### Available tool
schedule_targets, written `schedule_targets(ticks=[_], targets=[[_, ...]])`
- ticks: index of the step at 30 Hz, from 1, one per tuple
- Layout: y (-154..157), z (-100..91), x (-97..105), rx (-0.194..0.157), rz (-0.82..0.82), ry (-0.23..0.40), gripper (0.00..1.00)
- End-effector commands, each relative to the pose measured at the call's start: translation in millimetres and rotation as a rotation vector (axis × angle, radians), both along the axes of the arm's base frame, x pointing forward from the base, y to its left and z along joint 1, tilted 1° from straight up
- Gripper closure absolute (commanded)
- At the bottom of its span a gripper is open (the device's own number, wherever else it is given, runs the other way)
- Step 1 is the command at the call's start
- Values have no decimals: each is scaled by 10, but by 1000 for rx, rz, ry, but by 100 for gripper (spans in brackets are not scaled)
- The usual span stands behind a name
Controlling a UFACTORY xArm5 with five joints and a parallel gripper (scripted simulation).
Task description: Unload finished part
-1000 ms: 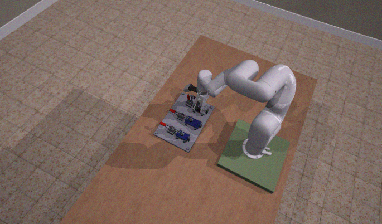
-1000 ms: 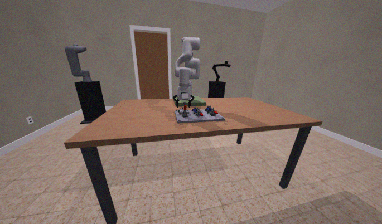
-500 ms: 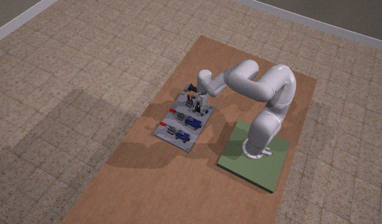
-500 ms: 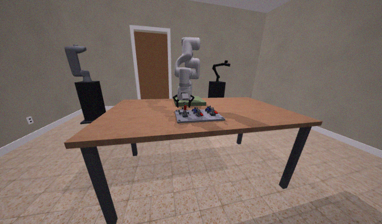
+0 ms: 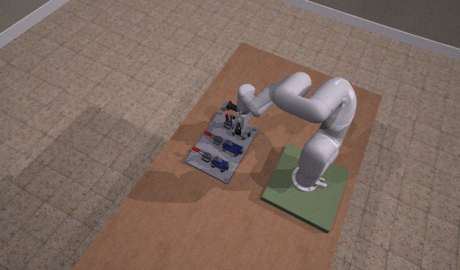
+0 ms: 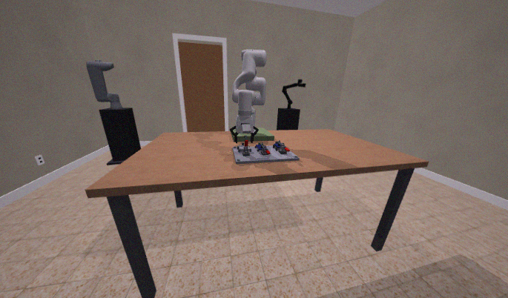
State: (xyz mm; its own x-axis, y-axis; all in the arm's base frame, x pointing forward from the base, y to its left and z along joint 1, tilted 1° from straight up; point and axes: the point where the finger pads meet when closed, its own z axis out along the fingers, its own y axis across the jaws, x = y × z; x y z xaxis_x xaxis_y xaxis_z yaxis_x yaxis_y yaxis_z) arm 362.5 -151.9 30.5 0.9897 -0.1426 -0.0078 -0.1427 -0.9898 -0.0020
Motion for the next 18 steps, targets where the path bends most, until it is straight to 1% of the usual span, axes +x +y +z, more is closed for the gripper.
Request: schedule_targets(ticks=[1,8,18], targets=[[-5,-3,12,-1,0,-3,0],[-4,-41,12,-1,0,-3,0],[-2,-163,12,-1,0,-3,0]])
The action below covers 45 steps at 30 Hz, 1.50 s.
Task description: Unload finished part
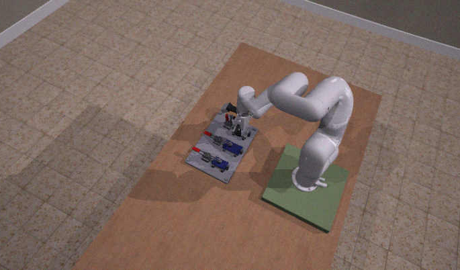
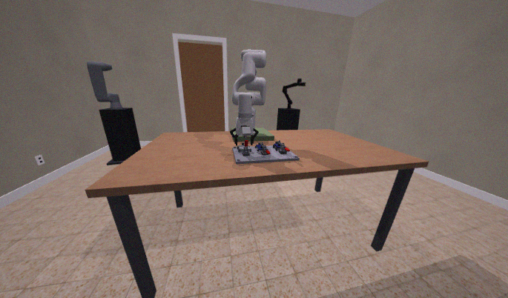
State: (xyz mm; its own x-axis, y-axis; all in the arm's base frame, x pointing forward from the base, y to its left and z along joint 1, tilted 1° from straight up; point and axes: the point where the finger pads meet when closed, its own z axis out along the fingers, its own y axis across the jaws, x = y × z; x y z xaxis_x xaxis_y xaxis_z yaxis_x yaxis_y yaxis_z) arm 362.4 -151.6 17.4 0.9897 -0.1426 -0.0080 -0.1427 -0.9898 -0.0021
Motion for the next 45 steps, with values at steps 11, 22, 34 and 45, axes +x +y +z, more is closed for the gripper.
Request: schedule_targets(ticks=[11,22,34,45], targets=[[-3,-130,14,-1,0,-3,0],[-3,-167,14,-1,0,-3,0],[-2,-168,14,-1,0,-3,0],[-2,-168,14,-1,0,-3,100]])
